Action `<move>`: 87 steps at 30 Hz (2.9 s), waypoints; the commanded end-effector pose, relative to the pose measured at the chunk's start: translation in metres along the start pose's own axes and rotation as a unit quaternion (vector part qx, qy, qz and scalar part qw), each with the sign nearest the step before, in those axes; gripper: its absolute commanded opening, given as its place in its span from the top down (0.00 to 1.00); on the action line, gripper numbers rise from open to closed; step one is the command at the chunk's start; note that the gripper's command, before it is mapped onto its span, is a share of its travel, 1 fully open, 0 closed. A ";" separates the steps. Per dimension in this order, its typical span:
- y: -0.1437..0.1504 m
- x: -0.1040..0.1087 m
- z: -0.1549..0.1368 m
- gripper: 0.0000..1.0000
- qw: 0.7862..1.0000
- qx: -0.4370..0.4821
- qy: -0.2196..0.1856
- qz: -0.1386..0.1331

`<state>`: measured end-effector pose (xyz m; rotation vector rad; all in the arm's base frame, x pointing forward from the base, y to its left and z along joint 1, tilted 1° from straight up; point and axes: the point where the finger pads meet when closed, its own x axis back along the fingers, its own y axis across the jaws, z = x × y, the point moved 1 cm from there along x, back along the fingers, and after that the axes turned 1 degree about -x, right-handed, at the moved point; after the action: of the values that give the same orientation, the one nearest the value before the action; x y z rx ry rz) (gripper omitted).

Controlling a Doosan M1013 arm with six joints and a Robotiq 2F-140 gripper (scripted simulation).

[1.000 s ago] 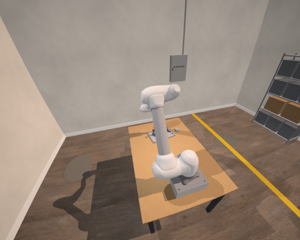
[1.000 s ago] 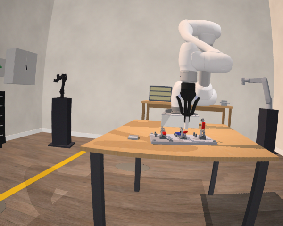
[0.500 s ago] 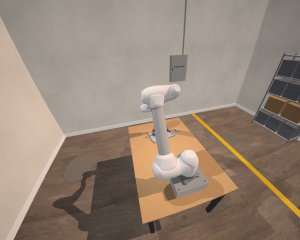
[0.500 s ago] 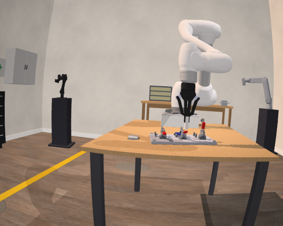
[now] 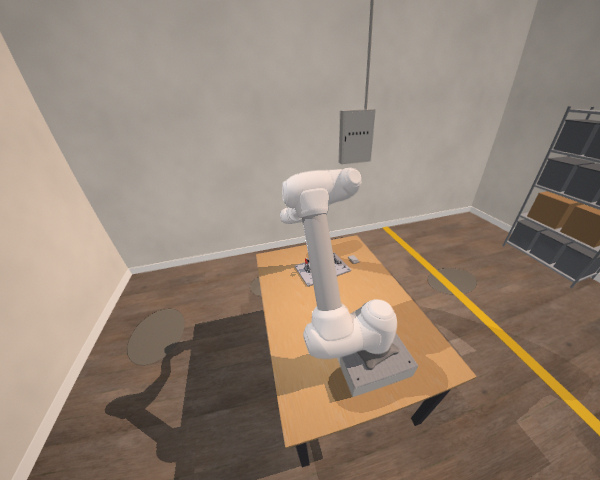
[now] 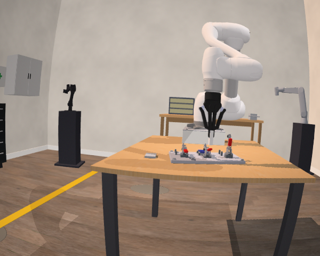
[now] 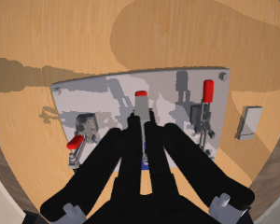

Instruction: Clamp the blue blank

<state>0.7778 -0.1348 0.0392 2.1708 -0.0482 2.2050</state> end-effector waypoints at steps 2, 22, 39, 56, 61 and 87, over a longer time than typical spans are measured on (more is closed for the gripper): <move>0.000 0.003 0.000 1.00 1.000 0.000 0.000 0.000; 0.000 0.003 0.000 1.00 1.000 0.000 0.000 0.000; 0.000 -0.004 0.000 1.00 1.000 0.000 0.000 0.000; 0.000 -0.006 0.000 1.00 1.000 0.000 0.000 0.000; 0.000 -0.006 0.000 1.00 1.000 0.000 0.000 0.000; 0.000 -0.008 0.000 1.00 1.000 0.000 0.000 0.000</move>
<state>0.7779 -0.1348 0.0313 2.1709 -0.0482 2.2049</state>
